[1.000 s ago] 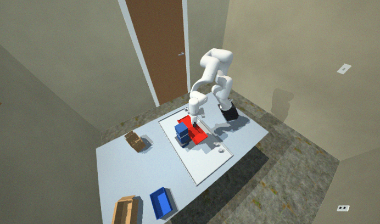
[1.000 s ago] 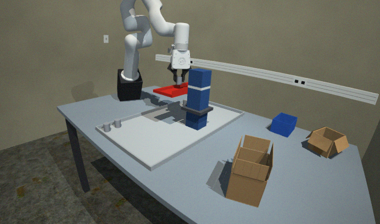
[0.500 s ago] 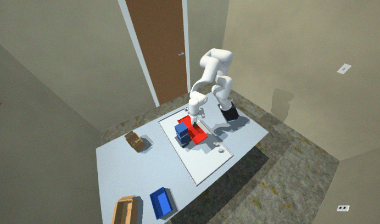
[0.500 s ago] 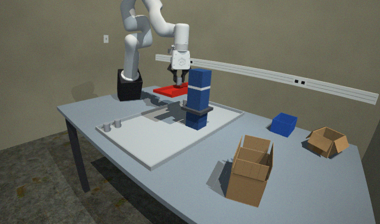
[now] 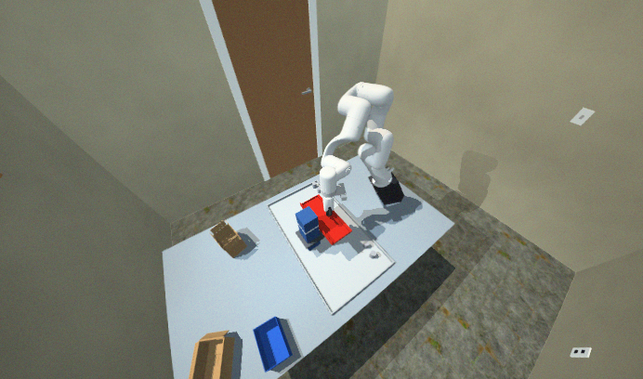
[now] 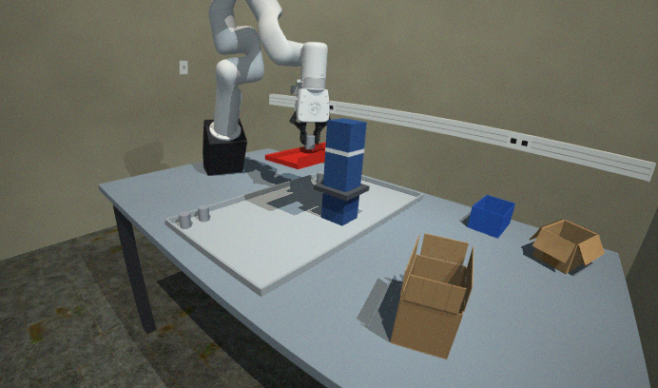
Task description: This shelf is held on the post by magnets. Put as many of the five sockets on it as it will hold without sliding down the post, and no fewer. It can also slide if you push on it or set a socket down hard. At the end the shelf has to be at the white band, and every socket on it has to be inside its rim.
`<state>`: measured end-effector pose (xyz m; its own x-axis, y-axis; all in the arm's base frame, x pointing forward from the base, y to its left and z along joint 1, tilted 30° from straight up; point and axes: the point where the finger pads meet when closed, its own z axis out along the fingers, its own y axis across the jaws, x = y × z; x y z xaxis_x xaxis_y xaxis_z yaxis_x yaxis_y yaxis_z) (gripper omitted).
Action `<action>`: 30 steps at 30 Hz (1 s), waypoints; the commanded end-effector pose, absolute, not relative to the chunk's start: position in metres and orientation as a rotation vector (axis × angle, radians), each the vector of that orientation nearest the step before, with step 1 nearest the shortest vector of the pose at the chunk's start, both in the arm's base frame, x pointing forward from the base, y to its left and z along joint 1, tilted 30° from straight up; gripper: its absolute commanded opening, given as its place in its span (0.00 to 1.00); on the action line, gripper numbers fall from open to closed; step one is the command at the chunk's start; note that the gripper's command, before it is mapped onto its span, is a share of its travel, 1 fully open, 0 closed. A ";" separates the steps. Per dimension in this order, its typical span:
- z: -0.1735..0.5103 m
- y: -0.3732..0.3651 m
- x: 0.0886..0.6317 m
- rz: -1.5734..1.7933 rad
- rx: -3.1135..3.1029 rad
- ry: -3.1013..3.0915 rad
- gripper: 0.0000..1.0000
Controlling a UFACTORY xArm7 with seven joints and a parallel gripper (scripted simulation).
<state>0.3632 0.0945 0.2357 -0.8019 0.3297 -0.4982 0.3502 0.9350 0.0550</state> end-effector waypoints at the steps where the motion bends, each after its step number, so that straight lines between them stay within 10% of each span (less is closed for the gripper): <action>1: 0.237 0.095 0.364 -0.051 0.484 2.569 0.00; 30: 0.233 0.094 0.366 -0.051 0.484 2.569 0.00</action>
<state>0.3657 0.0938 0.2312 -0.8018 0.3297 -0.4983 0.3502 0.9351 0.0551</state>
